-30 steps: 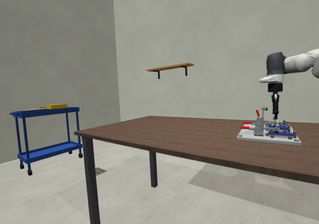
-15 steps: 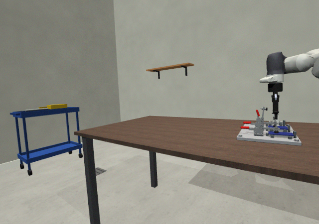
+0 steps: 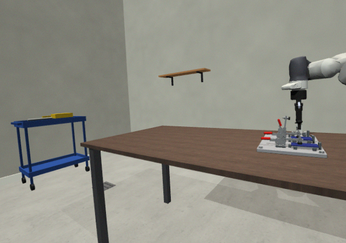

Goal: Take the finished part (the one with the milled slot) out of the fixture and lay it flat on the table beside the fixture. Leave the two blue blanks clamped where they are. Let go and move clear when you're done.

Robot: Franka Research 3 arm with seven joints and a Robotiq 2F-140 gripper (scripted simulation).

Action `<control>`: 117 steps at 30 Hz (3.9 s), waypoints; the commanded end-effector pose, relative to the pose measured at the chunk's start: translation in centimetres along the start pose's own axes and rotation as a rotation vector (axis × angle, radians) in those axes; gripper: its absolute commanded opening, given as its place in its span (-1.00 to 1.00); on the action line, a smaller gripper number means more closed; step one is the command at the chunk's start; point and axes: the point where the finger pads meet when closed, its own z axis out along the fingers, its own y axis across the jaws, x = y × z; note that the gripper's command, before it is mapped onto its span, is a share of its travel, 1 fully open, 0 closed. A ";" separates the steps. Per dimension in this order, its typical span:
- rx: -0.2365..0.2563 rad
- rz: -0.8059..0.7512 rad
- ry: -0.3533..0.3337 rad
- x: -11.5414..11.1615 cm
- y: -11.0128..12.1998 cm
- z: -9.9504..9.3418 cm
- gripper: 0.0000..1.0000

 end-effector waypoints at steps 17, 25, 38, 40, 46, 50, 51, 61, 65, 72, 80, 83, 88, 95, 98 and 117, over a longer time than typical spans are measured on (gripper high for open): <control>0.003 0.001 0.006 -0.2 -0.4 1.9 -1.00; 0.003 0.001 0.006 -0.2 -0.4 2.0 -1.00; 0.003 0.001 0.006 -0.2 -0.4 2.0 -1.00; 0.003 0.001 0.006 -0.2 -0.4 2.0 -1.00; 0.003 0.001 0.006 -0.2 -0.4 2.0 -1.00; 0.003 0.001 0.006 -0.2 -0.4 2.0 -1.00; 0.003 0.001 0.006 -0.2 -0.4 2.0 -1.00; 0.003 0.001 0.006 -0.2 -0.4 2.0 -1.00; 0.003 0.001 0.006 -0.2 -0.4 2.0 -1.00; 0.003 0.001 0.006 -0.2 -0.4 2.0 -1.00; 0.003 0.001 0.006 -0.2 -0.4 2.0 -1.00; 0.003 0.001 0.006 -0.2 -0.5 2.1 -1.00; 0.003 0.001 0.006 -0.2 -0.5 2.2 -1.00; 0.003 0.001 0.006 -0.3 -0.5 2.3 -1.00; 0.003 0.001 0.006 -0.3 -0.5 2.5 -1.00; 0.003 0.001 0.006 -0.3 -0.5 2.7 -1.00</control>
